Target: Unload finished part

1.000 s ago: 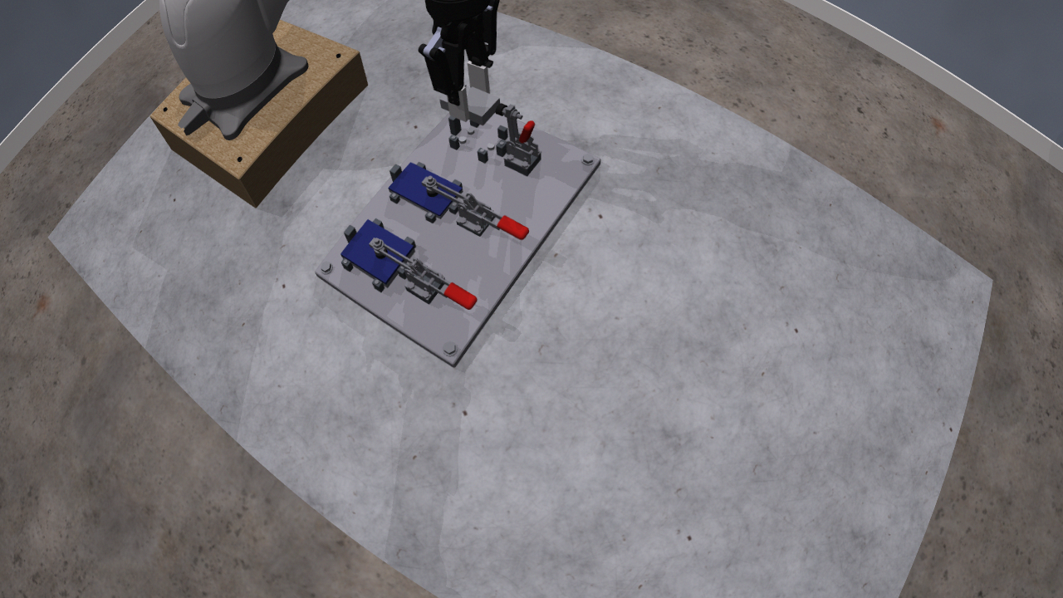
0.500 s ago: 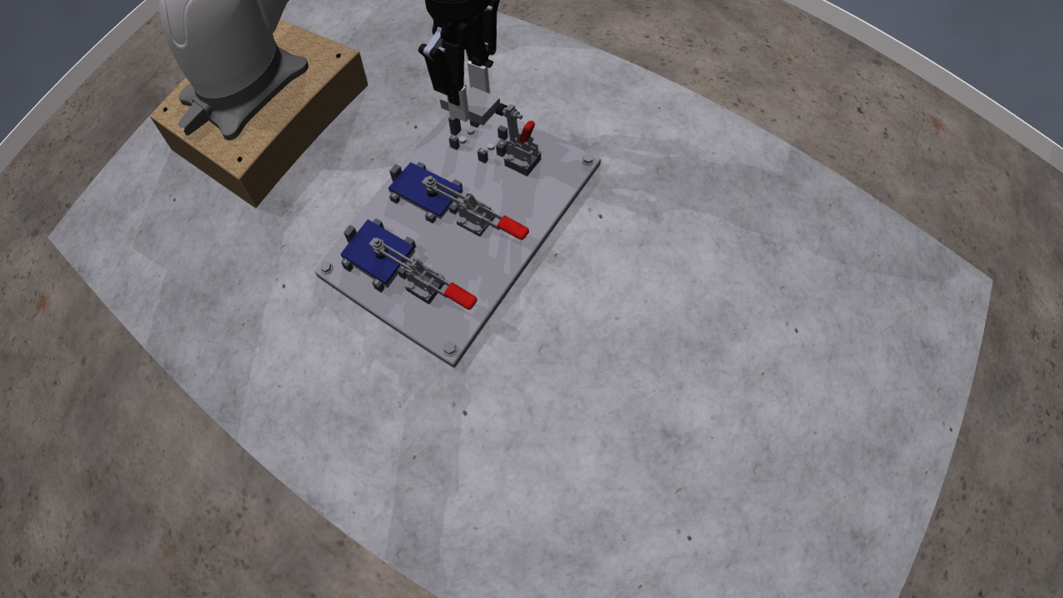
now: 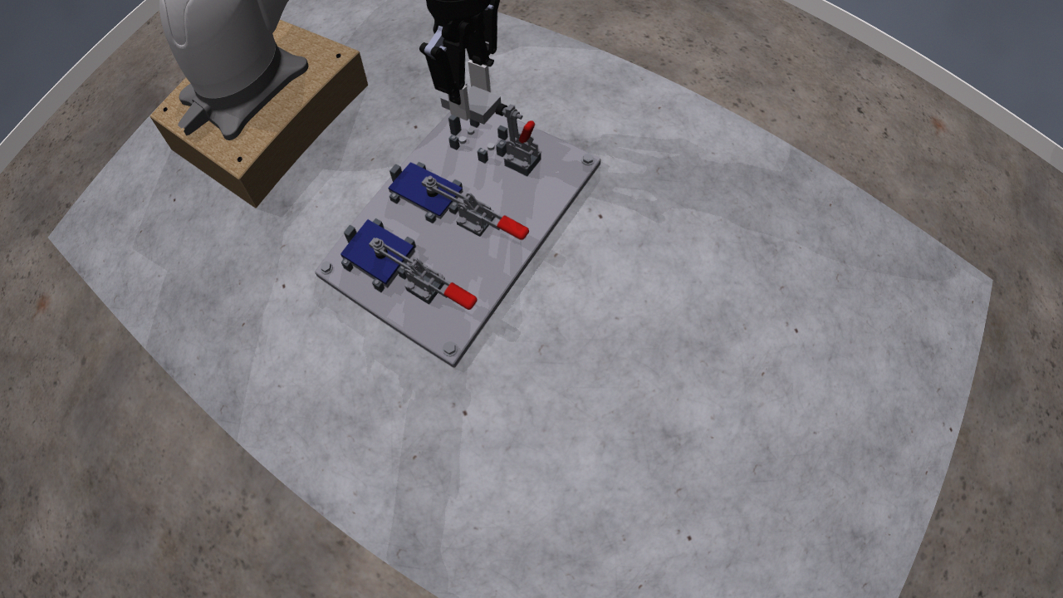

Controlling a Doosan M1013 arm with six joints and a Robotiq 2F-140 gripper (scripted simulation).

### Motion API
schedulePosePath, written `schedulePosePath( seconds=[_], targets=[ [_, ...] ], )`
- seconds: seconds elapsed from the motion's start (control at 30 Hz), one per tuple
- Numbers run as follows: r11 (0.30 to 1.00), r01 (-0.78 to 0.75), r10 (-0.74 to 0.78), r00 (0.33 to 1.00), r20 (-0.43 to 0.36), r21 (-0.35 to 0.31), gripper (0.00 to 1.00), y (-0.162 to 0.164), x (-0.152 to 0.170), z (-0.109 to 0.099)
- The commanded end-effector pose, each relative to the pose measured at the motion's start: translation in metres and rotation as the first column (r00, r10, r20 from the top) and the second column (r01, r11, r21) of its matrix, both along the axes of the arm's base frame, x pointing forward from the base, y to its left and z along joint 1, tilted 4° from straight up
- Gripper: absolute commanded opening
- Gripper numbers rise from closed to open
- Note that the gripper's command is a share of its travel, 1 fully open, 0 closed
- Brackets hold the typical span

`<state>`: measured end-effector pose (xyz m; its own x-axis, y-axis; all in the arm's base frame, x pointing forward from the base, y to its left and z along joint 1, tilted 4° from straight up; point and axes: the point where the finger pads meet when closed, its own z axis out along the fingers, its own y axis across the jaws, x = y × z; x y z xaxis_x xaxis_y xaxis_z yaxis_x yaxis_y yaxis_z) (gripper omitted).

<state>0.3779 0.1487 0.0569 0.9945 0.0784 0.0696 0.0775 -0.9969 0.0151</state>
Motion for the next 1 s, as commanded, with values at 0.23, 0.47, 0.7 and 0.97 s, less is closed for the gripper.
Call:
schedulePosePath(
  seconds=[0.23,0.47,0.7,0.97],
  targets=[
    [1.000,0.004,-0.004,1.000,-0.002,0.005,0.00,0.009,-0.001,0.001],
    [1.000,0.004,-0.004,1.000,-0.002,0.005,0.00,0.019,-0.002,0.001],
    [1.000,0.004,-0.004,1.000,-0.002,0.005,0.00,0.028,-0.003,0.001],
    [1.000,0.004,-0.004,1.000,-0.002,0.005,0.00,0.045,-0.004,0.001]
  ],
)
